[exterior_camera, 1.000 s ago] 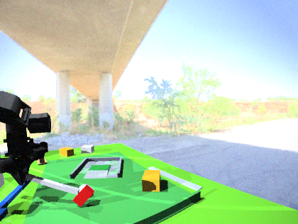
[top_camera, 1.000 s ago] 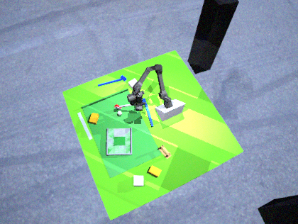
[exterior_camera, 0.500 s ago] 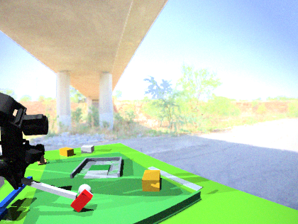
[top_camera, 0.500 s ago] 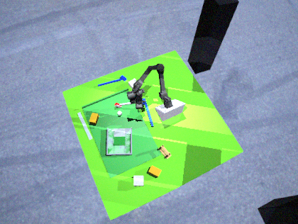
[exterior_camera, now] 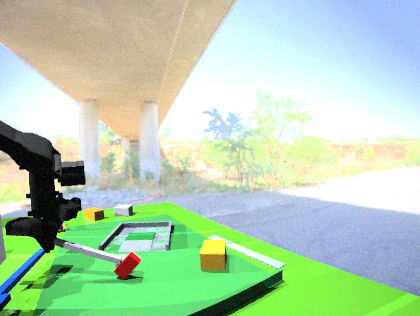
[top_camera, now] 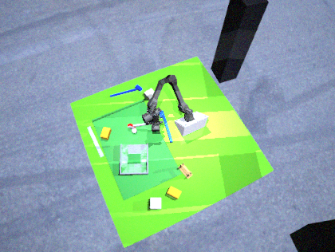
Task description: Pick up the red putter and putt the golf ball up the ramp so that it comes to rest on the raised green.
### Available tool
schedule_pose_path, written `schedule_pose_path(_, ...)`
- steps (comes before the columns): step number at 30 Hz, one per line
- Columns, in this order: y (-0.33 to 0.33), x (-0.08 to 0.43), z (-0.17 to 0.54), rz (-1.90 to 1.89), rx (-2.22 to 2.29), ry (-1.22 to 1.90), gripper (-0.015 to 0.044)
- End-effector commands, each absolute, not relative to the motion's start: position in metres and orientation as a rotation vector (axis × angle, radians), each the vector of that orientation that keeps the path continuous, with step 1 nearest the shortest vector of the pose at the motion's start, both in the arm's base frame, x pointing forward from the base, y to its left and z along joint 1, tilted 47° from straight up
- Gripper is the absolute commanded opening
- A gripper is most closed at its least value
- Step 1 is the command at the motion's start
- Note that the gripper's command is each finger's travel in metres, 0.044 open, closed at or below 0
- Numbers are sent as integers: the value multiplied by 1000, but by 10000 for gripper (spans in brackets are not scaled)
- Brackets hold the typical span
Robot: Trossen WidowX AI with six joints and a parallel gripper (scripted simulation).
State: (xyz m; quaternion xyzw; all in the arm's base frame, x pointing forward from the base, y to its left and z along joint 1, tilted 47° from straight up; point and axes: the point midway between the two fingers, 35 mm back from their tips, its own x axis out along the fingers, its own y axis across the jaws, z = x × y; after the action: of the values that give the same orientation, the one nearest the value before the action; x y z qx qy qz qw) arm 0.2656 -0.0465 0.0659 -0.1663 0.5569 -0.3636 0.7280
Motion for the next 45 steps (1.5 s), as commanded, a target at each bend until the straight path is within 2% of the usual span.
schedule_pose_path(1,-14,274,34,-799,-375,1225,0)
schedule_pose_path(8,-3,275,31,-800,-376,1224,0)
schedule_pose_path(18,35,269,68,-799,-376,1225,0)
schedule_pose_path(45,31,268,62,-795,-386,1230,0)
